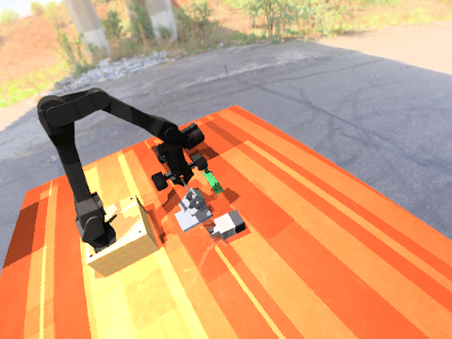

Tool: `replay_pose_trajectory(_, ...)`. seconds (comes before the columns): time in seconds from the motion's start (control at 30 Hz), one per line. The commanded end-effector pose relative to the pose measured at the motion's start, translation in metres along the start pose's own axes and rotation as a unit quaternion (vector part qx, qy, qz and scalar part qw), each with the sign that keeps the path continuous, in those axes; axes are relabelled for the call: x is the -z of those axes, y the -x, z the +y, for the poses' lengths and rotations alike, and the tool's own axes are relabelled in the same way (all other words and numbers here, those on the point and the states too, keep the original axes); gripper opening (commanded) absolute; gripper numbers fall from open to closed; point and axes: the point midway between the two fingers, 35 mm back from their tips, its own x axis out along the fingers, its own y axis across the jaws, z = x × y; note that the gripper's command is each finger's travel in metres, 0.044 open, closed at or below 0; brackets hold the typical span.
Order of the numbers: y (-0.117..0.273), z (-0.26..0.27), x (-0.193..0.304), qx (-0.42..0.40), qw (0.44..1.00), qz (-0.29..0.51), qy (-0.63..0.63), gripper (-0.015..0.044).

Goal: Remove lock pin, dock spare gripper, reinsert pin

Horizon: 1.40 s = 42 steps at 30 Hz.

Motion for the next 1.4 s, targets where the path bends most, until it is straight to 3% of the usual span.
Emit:
replay_pose_trajectory(0.0, 0.001, 0.0, -0.004, 0.0, 1.0, -0.007, 0.001, 0.0)
replay_pose_trajectory(1.37, -0.001, -0.001, -0.037, 0.0, 1.0, -0.005, 0.0, 0.0)
